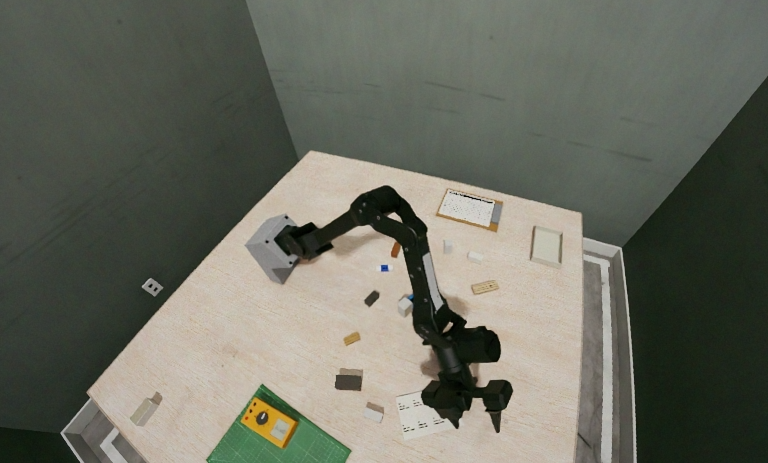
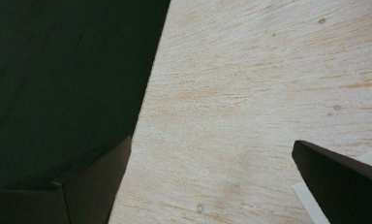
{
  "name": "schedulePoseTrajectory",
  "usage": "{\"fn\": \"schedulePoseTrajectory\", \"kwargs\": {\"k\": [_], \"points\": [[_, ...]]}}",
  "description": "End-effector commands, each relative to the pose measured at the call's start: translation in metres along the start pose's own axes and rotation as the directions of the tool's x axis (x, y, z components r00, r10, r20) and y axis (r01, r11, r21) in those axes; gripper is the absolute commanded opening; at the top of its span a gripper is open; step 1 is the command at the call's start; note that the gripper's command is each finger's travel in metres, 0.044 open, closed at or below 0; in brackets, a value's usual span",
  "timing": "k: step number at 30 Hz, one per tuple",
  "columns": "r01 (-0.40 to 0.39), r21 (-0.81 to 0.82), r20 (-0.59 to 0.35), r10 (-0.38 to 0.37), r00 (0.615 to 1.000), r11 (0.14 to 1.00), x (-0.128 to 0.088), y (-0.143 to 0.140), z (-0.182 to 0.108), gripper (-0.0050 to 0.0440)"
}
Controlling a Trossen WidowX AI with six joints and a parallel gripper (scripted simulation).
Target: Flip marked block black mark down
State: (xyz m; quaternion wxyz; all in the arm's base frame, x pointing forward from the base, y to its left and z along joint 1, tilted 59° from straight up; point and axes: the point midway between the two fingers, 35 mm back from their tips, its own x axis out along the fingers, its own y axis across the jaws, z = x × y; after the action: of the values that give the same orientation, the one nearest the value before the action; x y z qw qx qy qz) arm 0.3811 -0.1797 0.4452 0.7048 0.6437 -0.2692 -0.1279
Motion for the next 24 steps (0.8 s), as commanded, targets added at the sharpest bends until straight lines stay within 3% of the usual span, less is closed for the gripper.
{"fn": "schedulePoseTrajectory", "kwargs": {"k": [1,10,12,24], "points": [[0.035,0.061,-0.105,-0.029,0.994,0.998,-0.032,0.009,-0.033,0.044],[0.19,0.154,-0.318,-0.134,0.939,0.97,-0.084,-0.003,-0.099,0.044],[0.19,0.154,-0.318,-0.134,0.939,0.97,-0.084,-0.003,-0.099,0.044],[0.416,0.174,-0.568,-0.254,0.783,0.893,-0.166,-0.019,-0.159,0.044]]}}
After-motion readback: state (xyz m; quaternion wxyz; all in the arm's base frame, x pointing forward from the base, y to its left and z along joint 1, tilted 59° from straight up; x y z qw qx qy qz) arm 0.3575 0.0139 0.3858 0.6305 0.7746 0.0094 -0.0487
